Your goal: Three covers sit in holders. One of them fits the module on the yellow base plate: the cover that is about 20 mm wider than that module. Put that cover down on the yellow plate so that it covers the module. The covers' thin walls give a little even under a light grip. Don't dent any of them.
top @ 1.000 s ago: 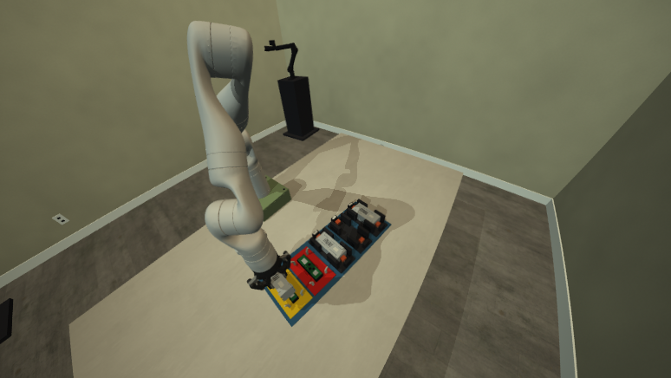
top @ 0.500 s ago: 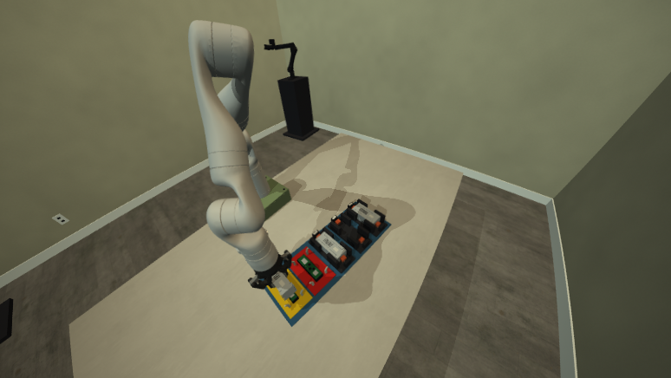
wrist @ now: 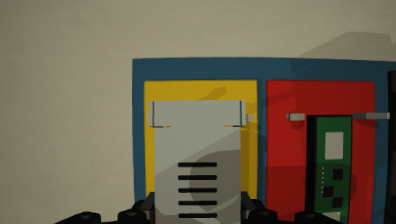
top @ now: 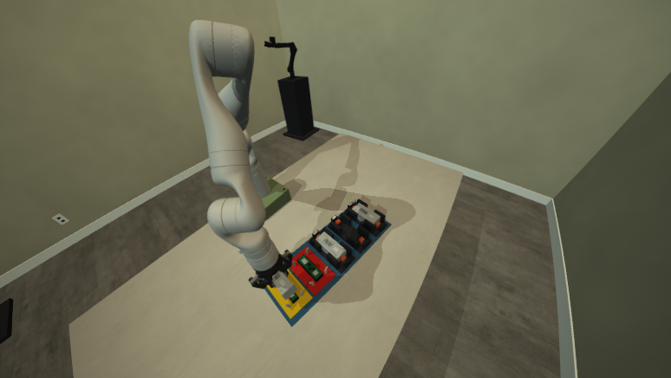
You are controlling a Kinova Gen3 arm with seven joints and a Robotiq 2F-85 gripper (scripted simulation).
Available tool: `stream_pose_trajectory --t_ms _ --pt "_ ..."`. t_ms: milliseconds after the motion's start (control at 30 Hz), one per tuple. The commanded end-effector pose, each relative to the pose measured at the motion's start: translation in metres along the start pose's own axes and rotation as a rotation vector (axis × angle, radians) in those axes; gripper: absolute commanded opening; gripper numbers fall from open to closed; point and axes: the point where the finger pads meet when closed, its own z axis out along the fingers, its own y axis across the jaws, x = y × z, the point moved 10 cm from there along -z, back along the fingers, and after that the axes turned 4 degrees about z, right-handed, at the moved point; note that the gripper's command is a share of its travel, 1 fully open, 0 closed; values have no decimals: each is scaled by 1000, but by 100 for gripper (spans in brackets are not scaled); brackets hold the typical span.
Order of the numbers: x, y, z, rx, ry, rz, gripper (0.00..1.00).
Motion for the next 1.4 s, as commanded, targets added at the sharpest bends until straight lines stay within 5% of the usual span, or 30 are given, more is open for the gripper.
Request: stream_pose_trajectory --t_ms 0,1367 --pt "0 0 -1 0 -2 0 0" --pt "0 2 32 0 -2 0 0"
